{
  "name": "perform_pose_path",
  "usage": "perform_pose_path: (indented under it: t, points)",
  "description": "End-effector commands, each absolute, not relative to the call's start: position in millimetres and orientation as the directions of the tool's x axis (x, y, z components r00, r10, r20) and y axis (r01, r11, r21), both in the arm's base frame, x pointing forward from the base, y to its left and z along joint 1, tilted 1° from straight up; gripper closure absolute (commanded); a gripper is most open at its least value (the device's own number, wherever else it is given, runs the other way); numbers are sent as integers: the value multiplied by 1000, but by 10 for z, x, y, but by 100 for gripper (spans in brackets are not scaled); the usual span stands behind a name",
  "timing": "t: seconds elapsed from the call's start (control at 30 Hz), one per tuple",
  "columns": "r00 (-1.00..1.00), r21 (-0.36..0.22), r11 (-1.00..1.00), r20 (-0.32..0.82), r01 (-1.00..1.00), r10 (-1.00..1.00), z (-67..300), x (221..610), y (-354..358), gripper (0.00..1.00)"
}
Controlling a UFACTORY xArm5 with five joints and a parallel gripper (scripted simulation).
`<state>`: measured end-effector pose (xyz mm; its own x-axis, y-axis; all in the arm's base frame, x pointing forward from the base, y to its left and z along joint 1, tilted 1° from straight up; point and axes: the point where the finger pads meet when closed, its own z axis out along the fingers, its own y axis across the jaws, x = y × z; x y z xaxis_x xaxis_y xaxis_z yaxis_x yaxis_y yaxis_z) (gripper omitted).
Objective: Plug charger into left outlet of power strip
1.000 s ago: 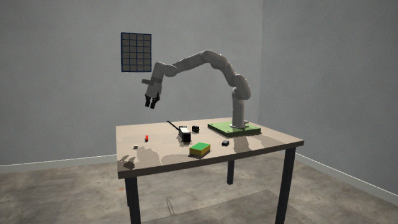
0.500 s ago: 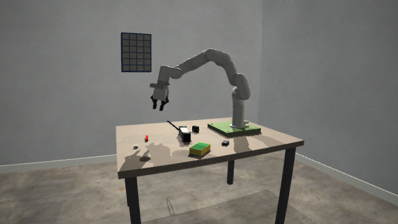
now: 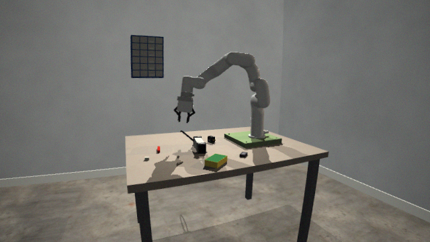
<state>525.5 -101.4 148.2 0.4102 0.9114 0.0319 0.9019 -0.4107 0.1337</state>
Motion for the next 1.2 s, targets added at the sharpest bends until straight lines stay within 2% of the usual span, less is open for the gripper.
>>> perform_pose_path:
  t: [0.0, 0.7, 1.17]
  points:
    - [282, 131, -281, 9, 951, 959, 1379, 4895, -1080, 47]
    - [-138, 38, 139, -18, 990, 990, 896, 3651, -1120, 47]
    - [-252, 15, 252, -10, 968, 968, 754, 3299, -1092, 47]
